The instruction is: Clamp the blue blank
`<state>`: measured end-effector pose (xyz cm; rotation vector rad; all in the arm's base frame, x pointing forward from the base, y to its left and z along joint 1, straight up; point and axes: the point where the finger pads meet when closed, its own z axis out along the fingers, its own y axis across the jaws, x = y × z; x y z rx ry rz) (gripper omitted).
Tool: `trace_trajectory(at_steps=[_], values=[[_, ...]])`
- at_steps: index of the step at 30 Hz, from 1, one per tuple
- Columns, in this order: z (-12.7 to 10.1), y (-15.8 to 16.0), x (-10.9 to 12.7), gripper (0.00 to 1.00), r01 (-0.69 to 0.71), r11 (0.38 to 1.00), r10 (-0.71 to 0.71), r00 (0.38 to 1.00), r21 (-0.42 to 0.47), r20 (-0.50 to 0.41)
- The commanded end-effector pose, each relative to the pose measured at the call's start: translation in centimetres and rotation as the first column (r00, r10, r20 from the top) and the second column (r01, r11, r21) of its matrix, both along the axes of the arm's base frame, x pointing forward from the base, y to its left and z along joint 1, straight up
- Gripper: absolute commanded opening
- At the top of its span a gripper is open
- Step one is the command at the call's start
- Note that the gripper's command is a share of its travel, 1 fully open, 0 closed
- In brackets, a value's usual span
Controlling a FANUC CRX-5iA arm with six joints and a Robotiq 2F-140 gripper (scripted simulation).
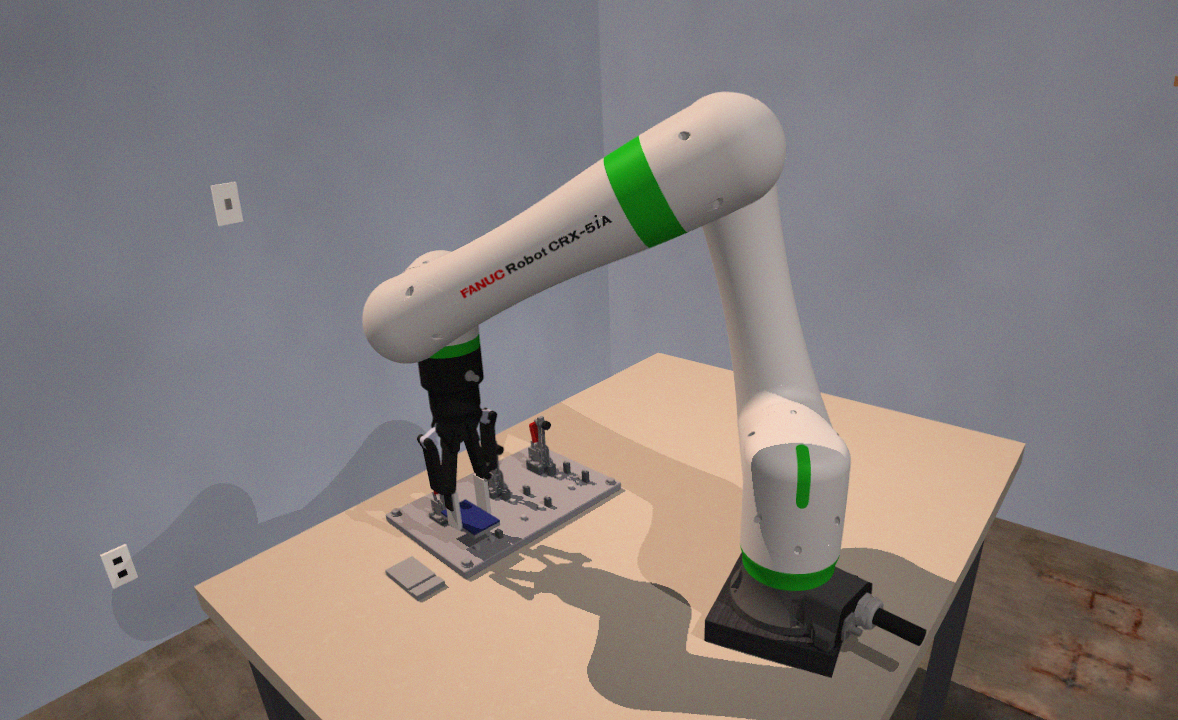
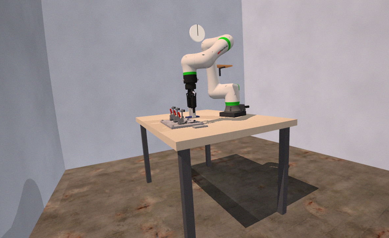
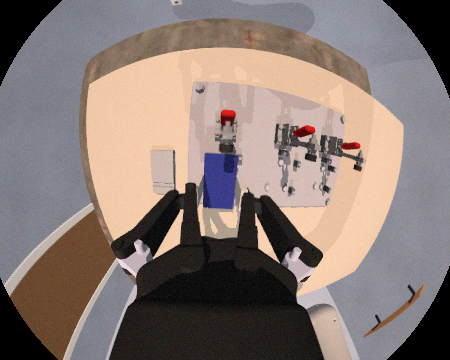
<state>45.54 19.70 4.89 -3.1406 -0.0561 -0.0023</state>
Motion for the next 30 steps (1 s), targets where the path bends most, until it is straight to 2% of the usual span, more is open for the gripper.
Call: trace_trajectory(at_steps=[1, 30], values=[[-0.1, 0.0, 0.0, 0.00, 0.000, 1.000, 0.000, 1.000, 0.000, 0.000], [-2.3, 0.0, 0.0, 0.00, 0.000, 1.000, 0.000, 1.000, 0.000, 0.000]])
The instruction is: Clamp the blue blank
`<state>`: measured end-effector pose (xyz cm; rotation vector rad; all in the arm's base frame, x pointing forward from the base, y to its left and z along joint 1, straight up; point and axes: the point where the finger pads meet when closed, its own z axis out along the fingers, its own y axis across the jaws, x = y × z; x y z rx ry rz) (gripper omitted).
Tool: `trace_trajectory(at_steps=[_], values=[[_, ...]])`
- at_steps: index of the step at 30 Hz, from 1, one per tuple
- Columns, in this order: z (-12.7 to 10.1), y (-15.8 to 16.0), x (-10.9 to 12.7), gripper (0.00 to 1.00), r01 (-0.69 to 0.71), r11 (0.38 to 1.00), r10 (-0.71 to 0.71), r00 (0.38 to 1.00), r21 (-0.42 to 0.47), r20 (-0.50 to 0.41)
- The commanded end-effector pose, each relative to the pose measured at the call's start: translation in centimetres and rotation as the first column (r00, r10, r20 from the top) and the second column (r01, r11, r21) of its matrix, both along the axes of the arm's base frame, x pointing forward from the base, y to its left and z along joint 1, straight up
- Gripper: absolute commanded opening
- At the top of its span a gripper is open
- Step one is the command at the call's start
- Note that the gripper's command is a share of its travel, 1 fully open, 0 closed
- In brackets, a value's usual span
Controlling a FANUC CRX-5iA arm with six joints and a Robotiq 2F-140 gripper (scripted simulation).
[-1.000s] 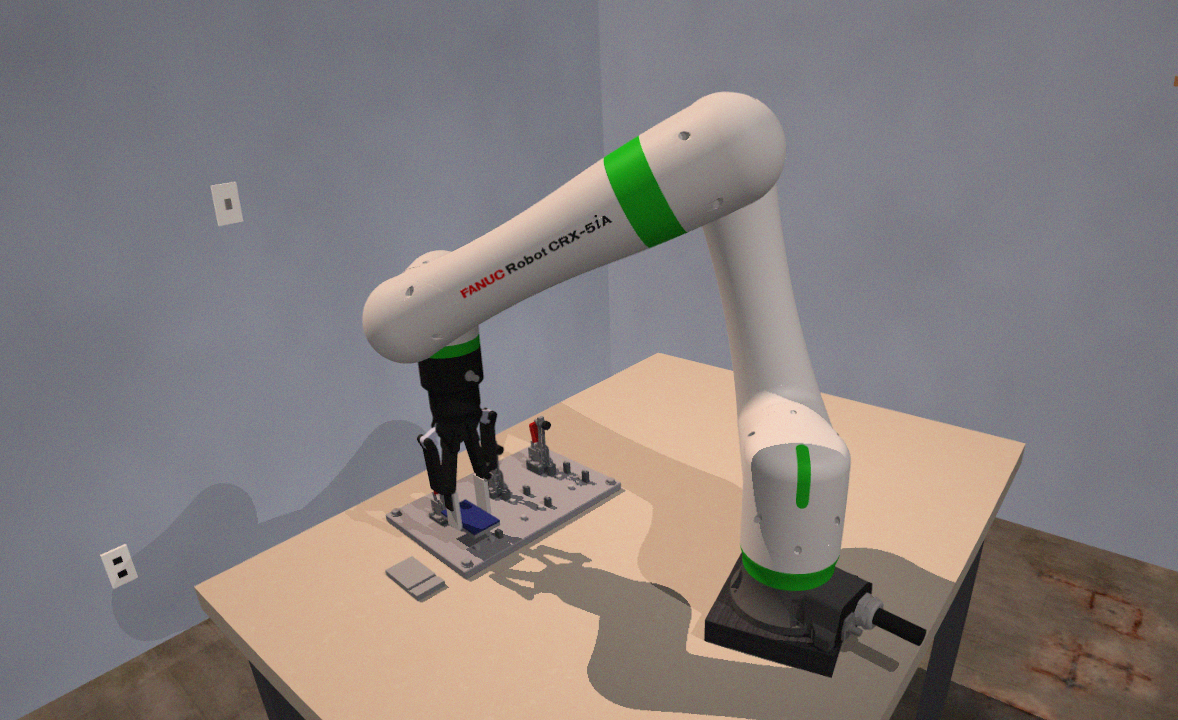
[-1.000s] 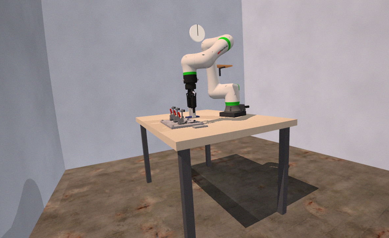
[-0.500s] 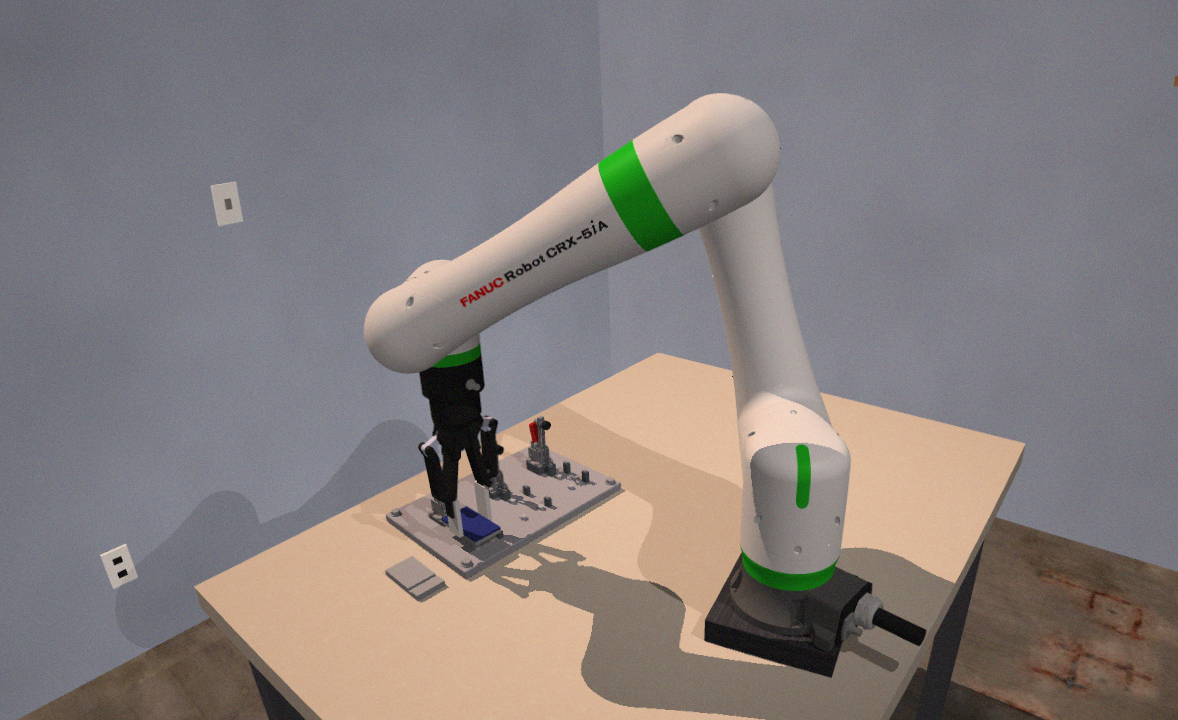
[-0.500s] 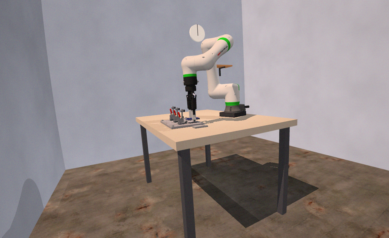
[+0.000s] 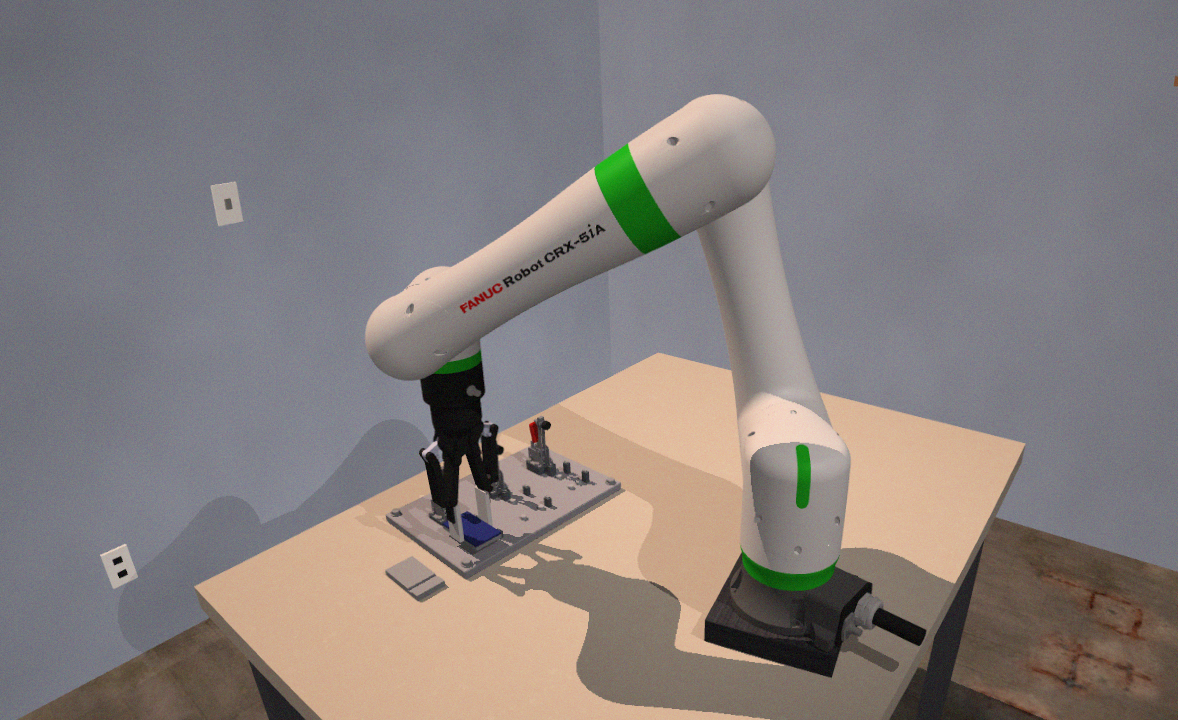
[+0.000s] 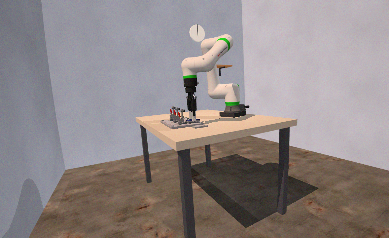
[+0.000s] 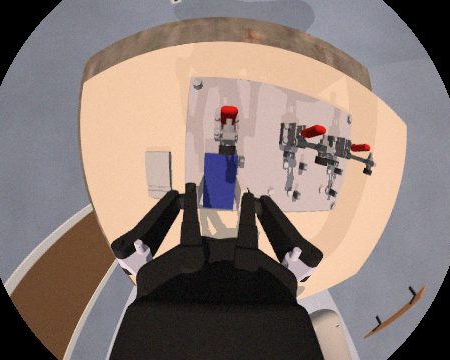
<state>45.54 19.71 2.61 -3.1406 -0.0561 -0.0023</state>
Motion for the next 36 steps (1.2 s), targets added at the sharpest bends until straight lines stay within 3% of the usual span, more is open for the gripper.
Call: trace_trajectory(at_steps=[1, 36], values=[[0.02, 0.01, 0.02, 0.00, 0.000, 1.000, 0.000, 1.000, 0.000, 0.000], [-0.52, -0.14, 0.17, 0.00, 0.000, 1.000, 0.000, 1.000, 0.000, 0.000]])
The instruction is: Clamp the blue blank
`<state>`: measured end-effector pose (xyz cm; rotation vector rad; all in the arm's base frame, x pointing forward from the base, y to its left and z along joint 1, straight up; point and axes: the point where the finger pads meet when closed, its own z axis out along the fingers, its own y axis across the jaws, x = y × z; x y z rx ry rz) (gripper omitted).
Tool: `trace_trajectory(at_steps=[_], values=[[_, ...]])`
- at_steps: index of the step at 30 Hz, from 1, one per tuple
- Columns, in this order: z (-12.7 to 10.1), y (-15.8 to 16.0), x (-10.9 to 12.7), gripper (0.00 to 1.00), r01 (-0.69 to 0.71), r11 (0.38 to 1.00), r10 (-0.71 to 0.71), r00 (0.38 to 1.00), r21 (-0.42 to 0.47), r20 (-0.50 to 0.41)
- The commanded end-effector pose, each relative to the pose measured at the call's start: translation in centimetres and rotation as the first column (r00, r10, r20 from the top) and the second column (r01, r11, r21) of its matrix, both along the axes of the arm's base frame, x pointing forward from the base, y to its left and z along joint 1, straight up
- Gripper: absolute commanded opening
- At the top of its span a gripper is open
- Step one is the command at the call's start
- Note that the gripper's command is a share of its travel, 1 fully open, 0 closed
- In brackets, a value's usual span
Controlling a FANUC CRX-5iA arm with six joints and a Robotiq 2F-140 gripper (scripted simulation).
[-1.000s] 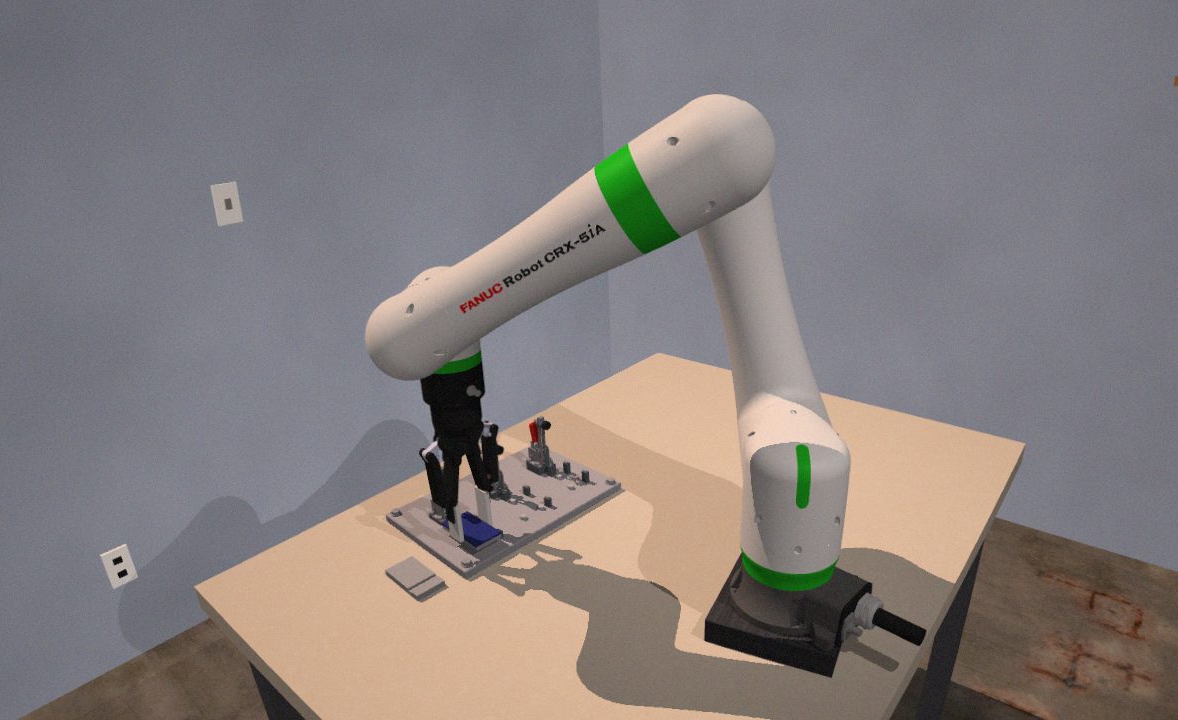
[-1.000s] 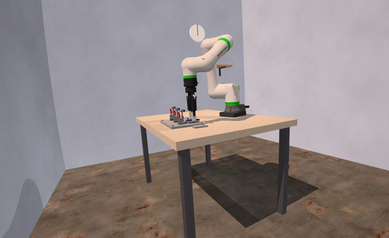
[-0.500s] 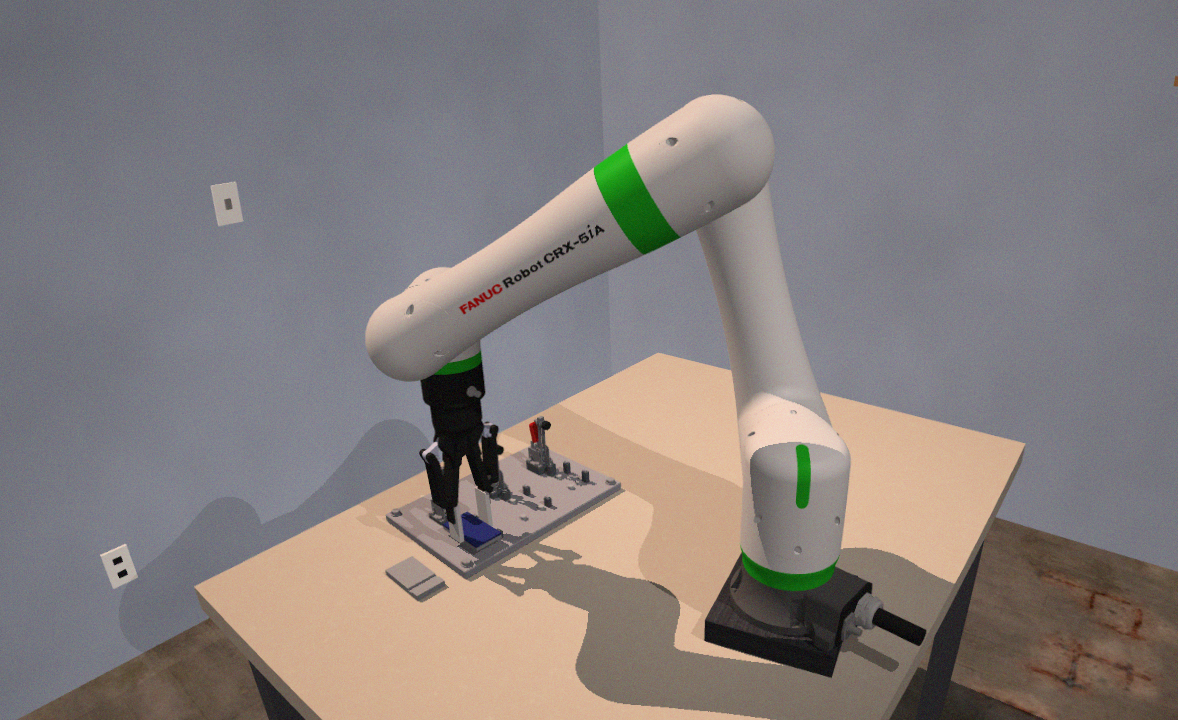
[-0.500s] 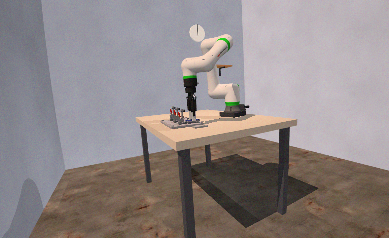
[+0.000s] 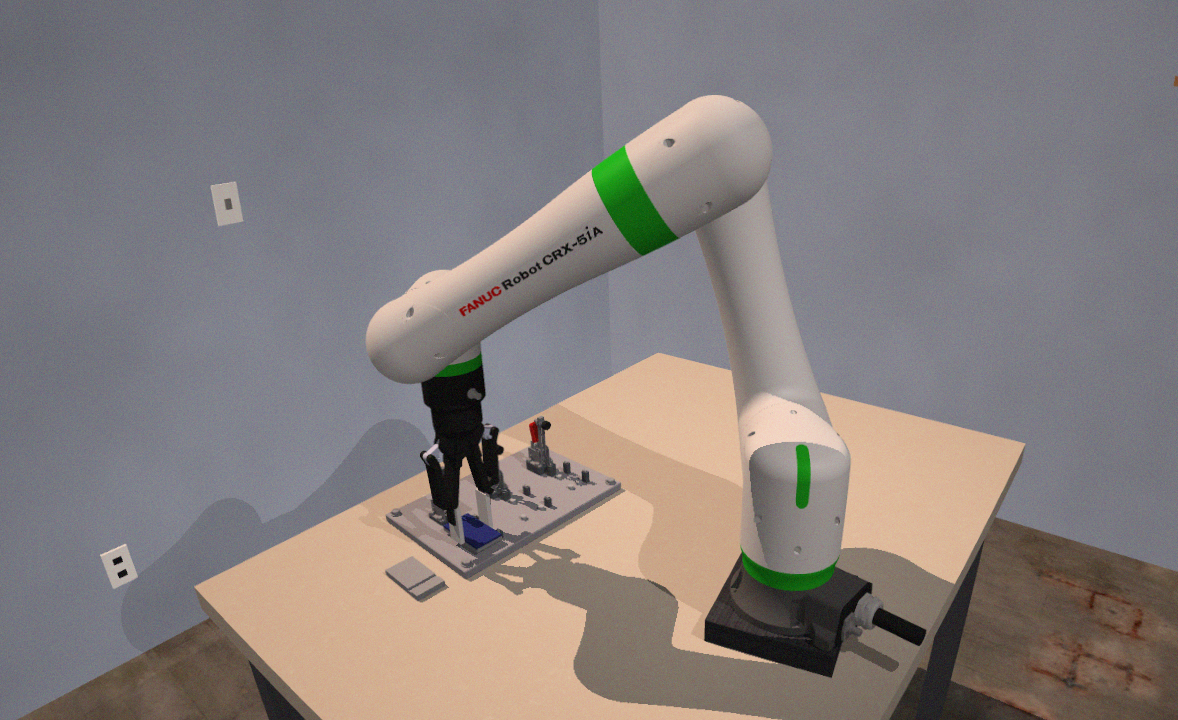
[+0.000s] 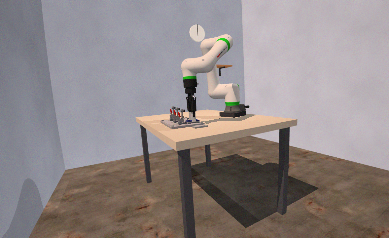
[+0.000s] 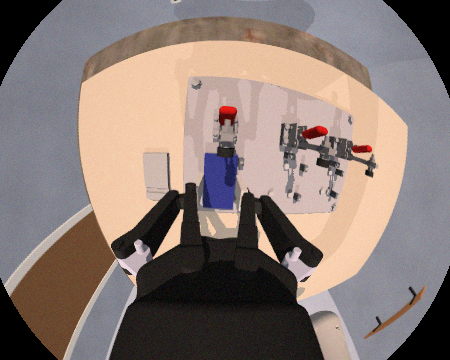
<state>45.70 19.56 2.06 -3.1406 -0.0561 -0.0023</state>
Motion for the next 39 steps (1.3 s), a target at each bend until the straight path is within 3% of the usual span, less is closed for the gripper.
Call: trace_trajectory(at_steps=[1, 6, 7, 39], values=[[0.02, 0.01, 0.02, 0.00, 0.000, 1.000, 0.000, 1.000, 0.000, 0.000], [0.02, 0.01, 0.02, 0.00, 0.000, 1.000, 0.000, 1.000, 0.000, 0.000], [0.02, 0.01, 0.02, 0.58, 0.000, 1.000, 0.000, 1.000, 0.000, 0.000], [0.02, 0.01, 0.02, 0.58, 0.000, 1.000, 0.000, 1.000, 0.000, 0.000]])
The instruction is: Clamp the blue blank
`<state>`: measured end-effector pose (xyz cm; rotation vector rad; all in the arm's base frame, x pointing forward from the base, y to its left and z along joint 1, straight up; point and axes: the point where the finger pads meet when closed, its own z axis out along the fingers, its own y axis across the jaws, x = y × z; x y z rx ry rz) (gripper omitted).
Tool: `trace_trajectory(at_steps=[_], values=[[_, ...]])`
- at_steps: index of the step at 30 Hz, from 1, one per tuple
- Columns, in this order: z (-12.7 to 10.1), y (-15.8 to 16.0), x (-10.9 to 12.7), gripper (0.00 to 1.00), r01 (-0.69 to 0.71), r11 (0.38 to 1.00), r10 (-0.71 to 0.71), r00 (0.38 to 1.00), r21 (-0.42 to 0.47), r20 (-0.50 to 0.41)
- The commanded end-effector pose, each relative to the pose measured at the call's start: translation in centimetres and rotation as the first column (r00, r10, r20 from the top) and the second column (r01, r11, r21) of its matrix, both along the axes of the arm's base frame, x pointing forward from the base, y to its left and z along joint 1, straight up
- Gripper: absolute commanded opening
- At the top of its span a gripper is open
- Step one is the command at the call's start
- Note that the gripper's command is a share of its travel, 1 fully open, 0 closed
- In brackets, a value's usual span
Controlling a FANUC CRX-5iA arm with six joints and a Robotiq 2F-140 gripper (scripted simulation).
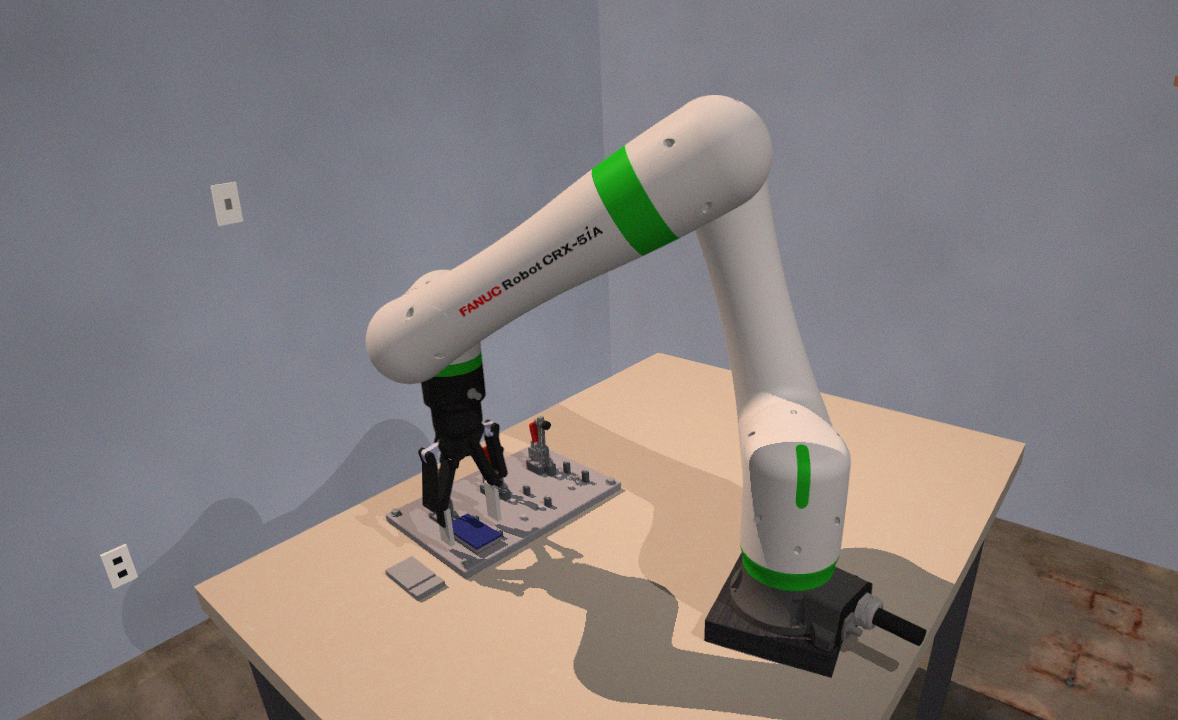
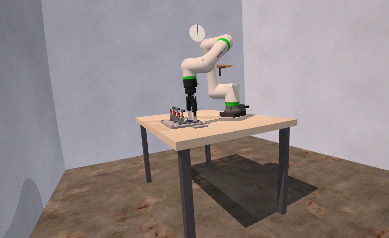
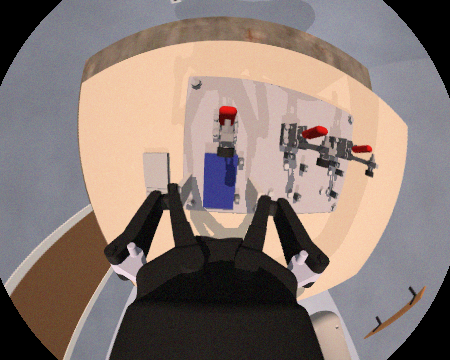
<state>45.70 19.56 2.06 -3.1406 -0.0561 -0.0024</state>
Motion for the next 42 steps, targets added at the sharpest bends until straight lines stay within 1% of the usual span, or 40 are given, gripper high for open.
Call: trace_trajectory(at_steps=[1, 20, 26, 28, 38, 42], values=[[0.0, 0.0, 0.0, 0.58, 0.000, 1.000, 0.000, 1.000, 0.000, 0.000], [0.0, 0.0, 0.0, 0.58, 0.000, 1.000, 0.000, 1.000, 0.000, 0.000], [1.0, 0.0, 0.0, 0.58, 0.000, 1.000, 0.000, 1.000, 0.000, 0.000], [1.0, 0.0, 0.0, 0.58, 0.000, 1.000, 0.000, 1.000, 0.000, 0.000], [4.8, 0.0, 0.0, 0.58, 0.000, 1.000, 0.000, 1.000, 0.000, 0.000], [5.7, 0.0, 0.0, 0.58, 0.000, 1.000, 0.000, 1.000, 0.000, 0.000]])
